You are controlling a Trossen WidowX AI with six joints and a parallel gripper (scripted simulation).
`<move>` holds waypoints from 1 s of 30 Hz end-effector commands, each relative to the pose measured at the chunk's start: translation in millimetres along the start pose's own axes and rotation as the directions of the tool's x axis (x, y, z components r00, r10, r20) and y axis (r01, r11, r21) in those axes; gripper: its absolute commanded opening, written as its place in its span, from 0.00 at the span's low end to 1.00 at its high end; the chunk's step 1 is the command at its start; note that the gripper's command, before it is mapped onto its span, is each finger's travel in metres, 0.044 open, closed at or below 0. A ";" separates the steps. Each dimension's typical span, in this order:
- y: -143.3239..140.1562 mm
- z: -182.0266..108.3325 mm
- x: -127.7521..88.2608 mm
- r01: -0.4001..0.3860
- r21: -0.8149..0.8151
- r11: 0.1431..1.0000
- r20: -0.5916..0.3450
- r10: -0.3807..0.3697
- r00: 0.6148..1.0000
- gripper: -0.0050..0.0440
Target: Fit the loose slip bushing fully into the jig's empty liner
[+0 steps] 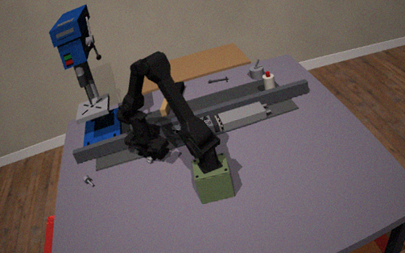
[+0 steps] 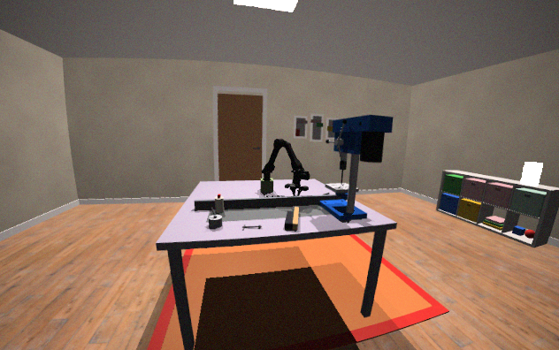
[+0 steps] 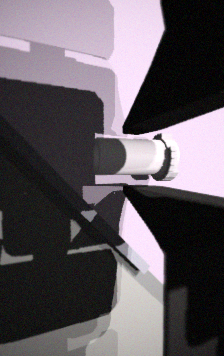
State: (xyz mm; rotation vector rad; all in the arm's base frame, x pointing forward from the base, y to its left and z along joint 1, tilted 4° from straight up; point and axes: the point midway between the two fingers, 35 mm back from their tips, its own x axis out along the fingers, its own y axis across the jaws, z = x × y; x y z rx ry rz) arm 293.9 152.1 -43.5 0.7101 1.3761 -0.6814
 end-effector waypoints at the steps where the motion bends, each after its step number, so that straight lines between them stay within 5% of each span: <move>1: -0.3 0.8 1.0 0.000 -0.003 1.000 -0.001 0.000 1.000 0.38; 16: 3.8 1.3 -4.1 -0.017 0.000 1.000 0.003 0.017 1.000 0.25; 19: 3.8 1.3 -4.1 -0.017 0.000 1.000 0.003 0.017 1.000 0.11; 30: 8.7 2.2 -16.7 -0.035 0.001 0.999 0.005 0.035 0.999 0.10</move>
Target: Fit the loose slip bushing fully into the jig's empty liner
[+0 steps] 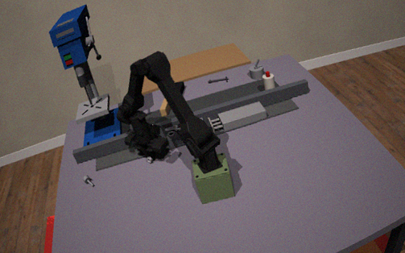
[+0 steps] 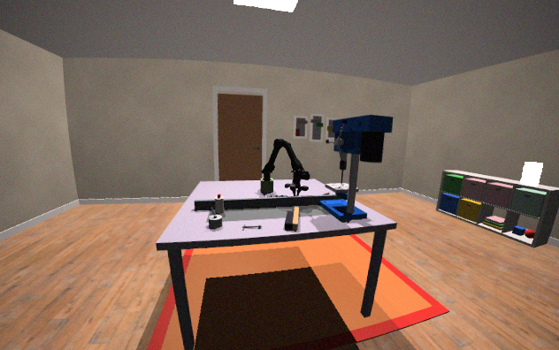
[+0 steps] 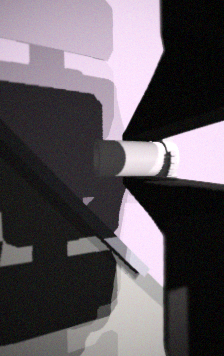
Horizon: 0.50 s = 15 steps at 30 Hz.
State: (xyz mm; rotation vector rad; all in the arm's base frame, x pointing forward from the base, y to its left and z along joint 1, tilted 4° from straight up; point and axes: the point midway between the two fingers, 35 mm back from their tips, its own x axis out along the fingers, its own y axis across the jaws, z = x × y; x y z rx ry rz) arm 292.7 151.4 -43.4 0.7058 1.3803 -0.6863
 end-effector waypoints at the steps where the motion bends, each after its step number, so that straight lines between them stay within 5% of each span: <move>1: 10.8 2.4 -21.6 -0.045 0.001 0.999 0.007 0.045 0.999 0.09; 8: 10.5 1.2 -56.2 -0.050 0.003 0.999 0.008 0.050 0.999 0.03; 15: 9.0 2.1 -59.3 -0.046 0.010 0.999 0.008 0.046 0.999 0.00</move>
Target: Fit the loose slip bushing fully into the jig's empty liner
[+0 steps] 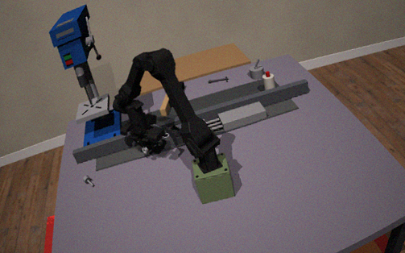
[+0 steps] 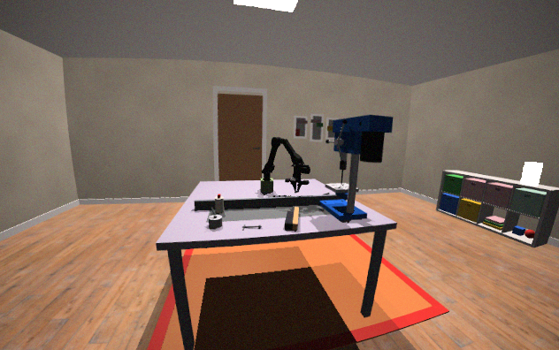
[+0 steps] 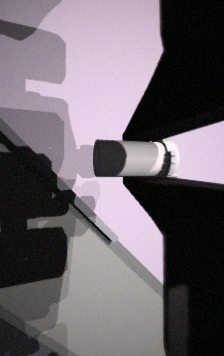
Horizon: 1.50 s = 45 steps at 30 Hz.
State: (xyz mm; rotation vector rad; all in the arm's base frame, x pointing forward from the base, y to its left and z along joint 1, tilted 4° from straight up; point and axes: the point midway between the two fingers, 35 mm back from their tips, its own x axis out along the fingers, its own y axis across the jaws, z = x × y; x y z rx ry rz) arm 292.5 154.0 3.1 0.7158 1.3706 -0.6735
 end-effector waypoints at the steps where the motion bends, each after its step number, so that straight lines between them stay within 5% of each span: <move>1: 5.8 1.5 -12.8 -0.029 0.010 1.000 0.005 0.029 1.000 0.00; 19: -44.1 22.7 -11.1 -0.009 0.486 0.874 0.003 0.009 1.000 0.00; 35: -88.5 35.3 -9.8 -0.006 0.836 0.548 0.004 0.005 1.000 0.00; 45: -118.9 39.2 -6.8 -0.005 0.969 0.248 0.005 0.002 1.000 0.00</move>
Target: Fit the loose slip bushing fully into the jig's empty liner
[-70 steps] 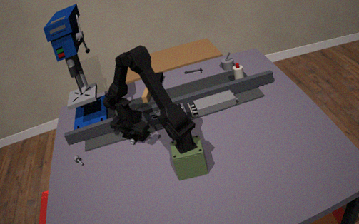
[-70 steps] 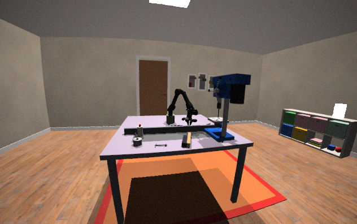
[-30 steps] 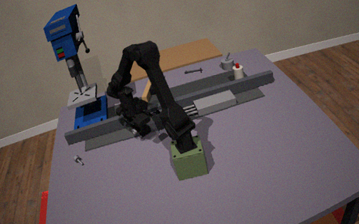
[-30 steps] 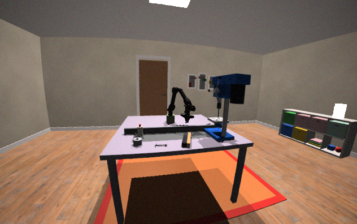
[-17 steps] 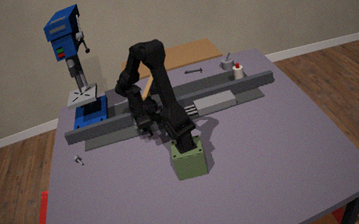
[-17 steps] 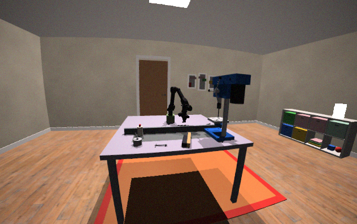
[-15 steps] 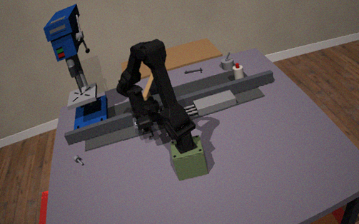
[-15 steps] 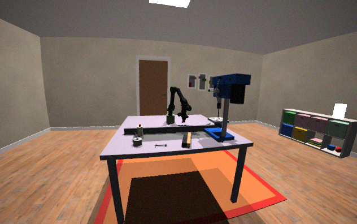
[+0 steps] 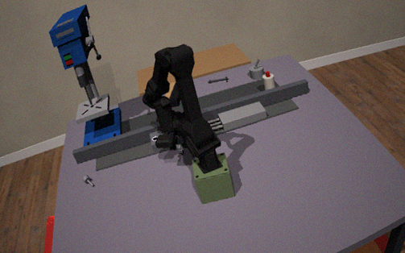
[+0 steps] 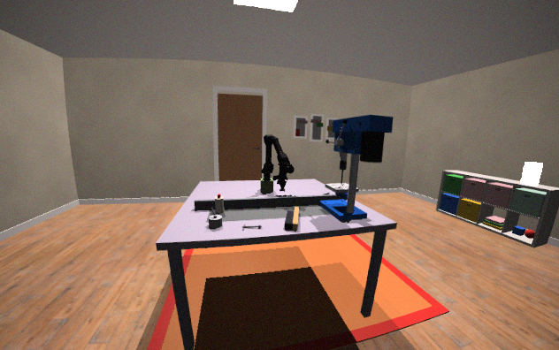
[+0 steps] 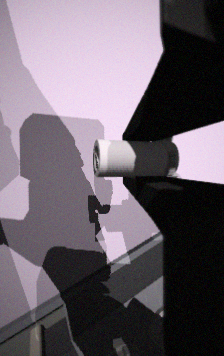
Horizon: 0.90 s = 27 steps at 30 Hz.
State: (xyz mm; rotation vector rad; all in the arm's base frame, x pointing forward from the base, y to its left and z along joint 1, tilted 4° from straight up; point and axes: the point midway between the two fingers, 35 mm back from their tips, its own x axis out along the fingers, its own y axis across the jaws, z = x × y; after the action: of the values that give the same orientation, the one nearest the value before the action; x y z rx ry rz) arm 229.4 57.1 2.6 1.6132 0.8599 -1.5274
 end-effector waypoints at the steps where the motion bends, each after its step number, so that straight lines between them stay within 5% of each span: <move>1: -1.8 11.1 -2.7 -0.016 0.142 0.990 -0.017 0.018 1.000 0.00; 9: -1.8 12.0 -2.2 -0.016 0.155 0.988 -0.018 0.019 1.000 0.00; 17: -3.6 13.4 33.8 -0.003 0.150 0.989 -0.004 0.004 1.000 0.00; 27: -3.9 13.3 38.6 -0.004 0.147 0.989 -0.004 0.004 1.000 0.00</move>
State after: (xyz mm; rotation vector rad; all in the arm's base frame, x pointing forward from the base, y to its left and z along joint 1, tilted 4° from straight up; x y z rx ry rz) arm 222.4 47.5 -31.9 1.7223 0.7596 -1.6136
